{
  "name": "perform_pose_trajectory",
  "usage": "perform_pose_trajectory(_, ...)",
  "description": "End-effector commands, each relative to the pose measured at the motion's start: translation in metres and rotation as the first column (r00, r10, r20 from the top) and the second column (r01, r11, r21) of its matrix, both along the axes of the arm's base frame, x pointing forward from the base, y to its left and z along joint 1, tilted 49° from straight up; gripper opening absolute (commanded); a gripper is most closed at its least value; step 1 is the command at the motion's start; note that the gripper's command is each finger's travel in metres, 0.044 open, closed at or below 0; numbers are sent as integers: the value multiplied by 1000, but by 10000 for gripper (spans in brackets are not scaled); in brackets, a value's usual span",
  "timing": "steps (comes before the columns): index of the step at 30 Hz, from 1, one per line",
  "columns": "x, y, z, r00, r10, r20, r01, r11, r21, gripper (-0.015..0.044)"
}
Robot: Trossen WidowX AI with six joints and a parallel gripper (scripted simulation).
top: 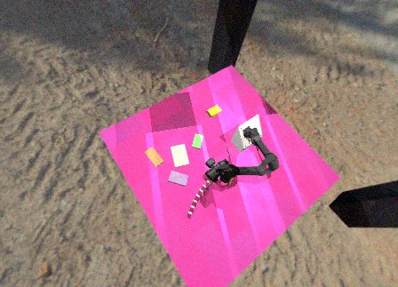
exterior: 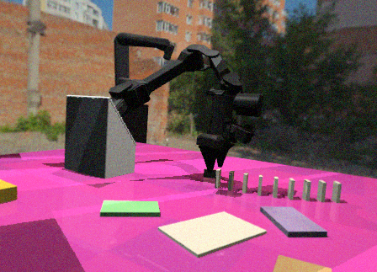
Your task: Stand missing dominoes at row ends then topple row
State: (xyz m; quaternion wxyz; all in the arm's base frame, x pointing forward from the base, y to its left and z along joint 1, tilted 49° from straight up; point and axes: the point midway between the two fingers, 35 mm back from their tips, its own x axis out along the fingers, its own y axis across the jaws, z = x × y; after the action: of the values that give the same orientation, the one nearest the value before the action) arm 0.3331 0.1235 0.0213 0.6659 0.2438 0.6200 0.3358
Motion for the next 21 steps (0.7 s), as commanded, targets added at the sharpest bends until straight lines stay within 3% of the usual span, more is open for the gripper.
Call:
perform_pose_trajectory(1, 8, -51, 47, 999, -13, 38, 13, 1000, -4, 440)
perform_pose_trajectory(6, 1, -79, 75, 999, -12, 39, 12, 1000, 3, 440)
perform_pose_trajectory(15, 1, -80, 76, 999, -12, 39, 12, 1000, 4, 440)
perform_pose_trajectory(21, -15, -14, 90, 983, 96, 154, -93, 995, -25, 440)
